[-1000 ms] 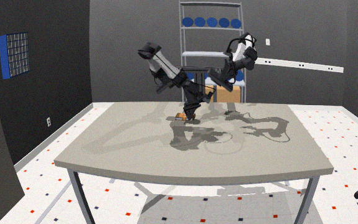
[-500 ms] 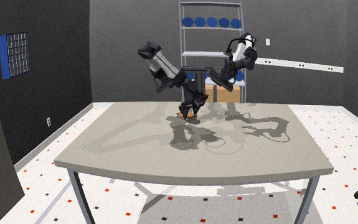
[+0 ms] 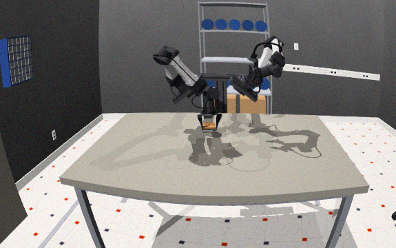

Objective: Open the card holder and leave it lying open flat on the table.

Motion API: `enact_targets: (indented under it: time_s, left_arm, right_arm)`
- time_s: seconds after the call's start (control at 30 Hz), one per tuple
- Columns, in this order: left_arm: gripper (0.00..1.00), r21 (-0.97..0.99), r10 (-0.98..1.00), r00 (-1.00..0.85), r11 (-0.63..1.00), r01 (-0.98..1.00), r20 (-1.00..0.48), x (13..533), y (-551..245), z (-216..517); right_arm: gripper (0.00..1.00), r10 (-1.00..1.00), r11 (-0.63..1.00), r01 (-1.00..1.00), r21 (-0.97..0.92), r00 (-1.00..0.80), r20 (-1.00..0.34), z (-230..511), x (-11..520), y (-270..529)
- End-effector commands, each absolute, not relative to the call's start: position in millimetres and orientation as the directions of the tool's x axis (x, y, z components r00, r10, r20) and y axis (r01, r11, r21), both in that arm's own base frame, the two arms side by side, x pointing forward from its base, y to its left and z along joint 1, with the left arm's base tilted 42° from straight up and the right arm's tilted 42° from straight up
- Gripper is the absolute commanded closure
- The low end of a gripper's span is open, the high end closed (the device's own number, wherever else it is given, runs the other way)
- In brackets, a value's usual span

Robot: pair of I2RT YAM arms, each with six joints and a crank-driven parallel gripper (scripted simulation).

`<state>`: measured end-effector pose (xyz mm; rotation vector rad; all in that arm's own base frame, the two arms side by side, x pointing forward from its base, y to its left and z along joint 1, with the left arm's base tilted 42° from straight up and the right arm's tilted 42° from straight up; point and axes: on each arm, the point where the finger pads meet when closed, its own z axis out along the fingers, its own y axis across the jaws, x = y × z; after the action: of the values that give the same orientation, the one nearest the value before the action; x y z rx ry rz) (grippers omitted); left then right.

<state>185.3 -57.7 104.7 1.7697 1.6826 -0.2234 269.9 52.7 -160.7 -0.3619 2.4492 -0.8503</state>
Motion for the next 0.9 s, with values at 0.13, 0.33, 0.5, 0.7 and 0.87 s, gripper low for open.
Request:
enact_targets:
  time_s: [0.13, 0.33, 0.5, 0.7, 0.87]
  left_arm:
    - [0.0, 0.39, 0.777, 0.133, 0.154, 0.908, -0.615, 219, -62, 127]
    - [0.0, 0.388, 0.759, 0.108, 0.199, 0.9, -0.642, 234, -61, 134]
    - [0.0, 0.387, 0.753, 0.096, 0.22, 0.895, -0.651, 241, -60, 136]
    - [0.0, 0.382, 0.743, 0.077, 0.249, 0.89, -0.664, 251, -58, 139]
    - [0.0, 0.37, 0.739, 0.061, 0.263, 0.891, -0.671, 256, -55, 139]
  right_arm:
    - [0.26, -0.108, 0.781, 0.31, -0.542, -0.788, -0.606, -158, 268, 56]
    - [0.26, -0.03, 0.776, 0.401, -0.487, -0.747, -0.664, -158, 278, 57]
    - [0.26, -0.026, 0.78, 0.402, -0.479, -0.745, -0.667, -160, 290, 55]
    - [0.26, -0.025, 0.789, 0.392, -0.473, -0.749, -0.662, -168, 314, 48]
    - [0.26, -0.01, 0.781, 0.408, -0.472, -0.748, -0.663, -172, 324, 40]
